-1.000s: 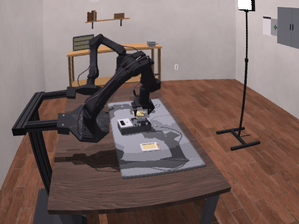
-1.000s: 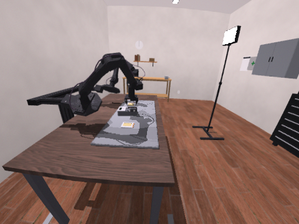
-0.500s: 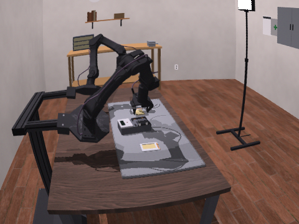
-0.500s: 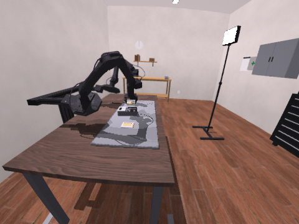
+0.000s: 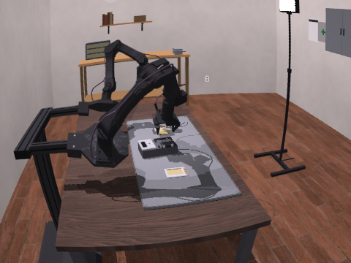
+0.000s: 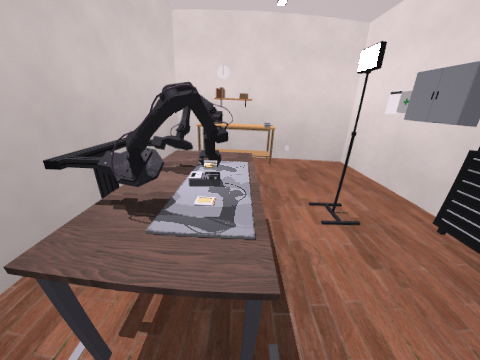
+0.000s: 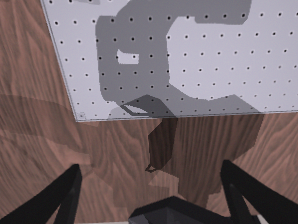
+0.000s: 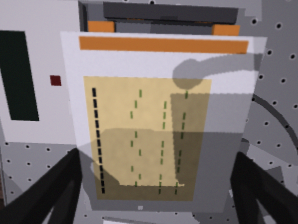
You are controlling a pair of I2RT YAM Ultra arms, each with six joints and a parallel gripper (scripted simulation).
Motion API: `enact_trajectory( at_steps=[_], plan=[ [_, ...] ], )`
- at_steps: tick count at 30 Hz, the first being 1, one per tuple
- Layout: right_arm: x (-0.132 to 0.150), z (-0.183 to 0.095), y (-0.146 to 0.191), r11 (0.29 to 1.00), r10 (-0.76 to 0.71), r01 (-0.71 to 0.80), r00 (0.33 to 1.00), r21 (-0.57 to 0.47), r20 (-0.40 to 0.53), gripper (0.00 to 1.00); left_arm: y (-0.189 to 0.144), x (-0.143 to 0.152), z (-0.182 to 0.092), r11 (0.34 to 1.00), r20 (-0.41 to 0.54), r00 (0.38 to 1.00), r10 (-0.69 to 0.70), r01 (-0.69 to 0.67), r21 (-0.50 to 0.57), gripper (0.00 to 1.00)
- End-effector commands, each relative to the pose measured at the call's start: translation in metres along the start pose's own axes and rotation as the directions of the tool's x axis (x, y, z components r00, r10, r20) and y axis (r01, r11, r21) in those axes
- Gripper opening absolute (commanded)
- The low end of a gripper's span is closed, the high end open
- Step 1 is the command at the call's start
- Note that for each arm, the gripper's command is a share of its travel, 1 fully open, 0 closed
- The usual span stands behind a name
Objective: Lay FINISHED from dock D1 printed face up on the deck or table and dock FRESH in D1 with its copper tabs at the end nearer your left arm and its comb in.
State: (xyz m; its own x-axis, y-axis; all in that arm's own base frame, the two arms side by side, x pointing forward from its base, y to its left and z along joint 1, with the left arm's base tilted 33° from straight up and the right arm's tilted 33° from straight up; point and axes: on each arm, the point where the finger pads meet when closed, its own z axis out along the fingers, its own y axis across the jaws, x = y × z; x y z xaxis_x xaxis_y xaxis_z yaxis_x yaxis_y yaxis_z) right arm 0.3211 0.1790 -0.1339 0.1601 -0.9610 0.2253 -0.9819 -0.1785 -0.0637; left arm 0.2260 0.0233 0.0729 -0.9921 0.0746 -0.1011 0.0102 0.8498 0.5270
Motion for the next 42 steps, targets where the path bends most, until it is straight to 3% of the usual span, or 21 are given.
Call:
enact_trajectory(
  at_steps=[1,42],
  plan=[
    [-0.015,-0.020,-0.013,0.999,0.001,-0.003,0.999,0.046,0.049,0.00,0.002,-0.006,-0.009,0.999,0.026,0.999,-0.026,0.025,0.020,1.00],
    [-0.020,-0.030,-0.027,0.997,0.015,-0.019,0.998,0.069,0.062,0.00,0.002,-0.006,-0.009,0.999,0.026,0.999,-0.026,0.025,0.020,1.00]
  ],
)
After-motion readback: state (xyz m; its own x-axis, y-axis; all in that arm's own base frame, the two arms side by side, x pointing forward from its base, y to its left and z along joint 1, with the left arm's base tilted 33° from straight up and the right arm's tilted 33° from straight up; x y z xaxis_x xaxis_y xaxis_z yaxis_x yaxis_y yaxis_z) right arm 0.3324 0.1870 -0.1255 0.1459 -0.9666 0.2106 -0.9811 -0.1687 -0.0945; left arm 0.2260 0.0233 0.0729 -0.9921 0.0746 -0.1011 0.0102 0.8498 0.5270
